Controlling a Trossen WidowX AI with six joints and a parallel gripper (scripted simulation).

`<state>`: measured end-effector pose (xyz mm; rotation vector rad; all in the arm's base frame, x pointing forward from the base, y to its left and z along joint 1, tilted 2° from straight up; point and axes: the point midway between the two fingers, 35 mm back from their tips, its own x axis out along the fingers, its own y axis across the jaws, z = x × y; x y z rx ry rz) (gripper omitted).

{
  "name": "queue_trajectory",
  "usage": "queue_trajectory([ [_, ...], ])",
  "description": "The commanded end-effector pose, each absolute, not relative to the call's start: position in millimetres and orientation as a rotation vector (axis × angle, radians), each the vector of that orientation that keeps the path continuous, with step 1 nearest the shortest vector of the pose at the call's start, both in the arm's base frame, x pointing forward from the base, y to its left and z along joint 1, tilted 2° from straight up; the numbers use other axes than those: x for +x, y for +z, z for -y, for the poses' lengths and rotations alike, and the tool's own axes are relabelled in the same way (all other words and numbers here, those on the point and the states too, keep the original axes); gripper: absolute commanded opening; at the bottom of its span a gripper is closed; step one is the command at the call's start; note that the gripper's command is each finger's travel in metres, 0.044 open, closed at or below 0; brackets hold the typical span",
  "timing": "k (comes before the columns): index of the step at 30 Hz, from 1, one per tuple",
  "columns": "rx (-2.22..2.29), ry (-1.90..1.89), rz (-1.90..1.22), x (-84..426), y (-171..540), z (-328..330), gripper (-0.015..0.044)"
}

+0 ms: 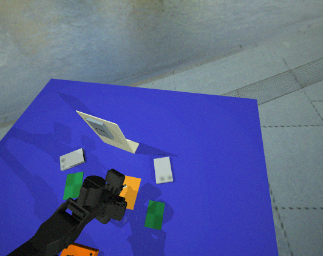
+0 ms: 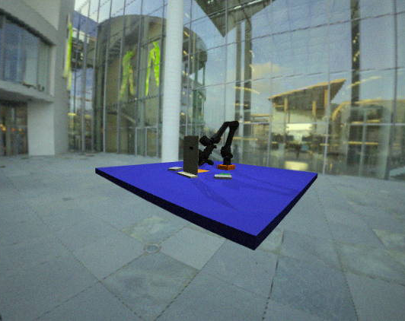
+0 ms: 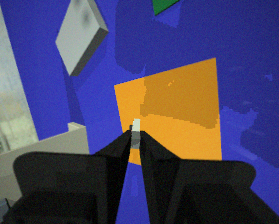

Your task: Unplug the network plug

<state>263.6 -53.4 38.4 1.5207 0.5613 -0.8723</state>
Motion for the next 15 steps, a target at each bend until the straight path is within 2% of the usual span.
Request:
queue_trajectory([
  [1,1.518,-0.88,-0.568,260.3,28.4,53.2,0.0],
  [15,1.518,-0.88,-0.568,261.6,24.0,53.4,0.0],
])
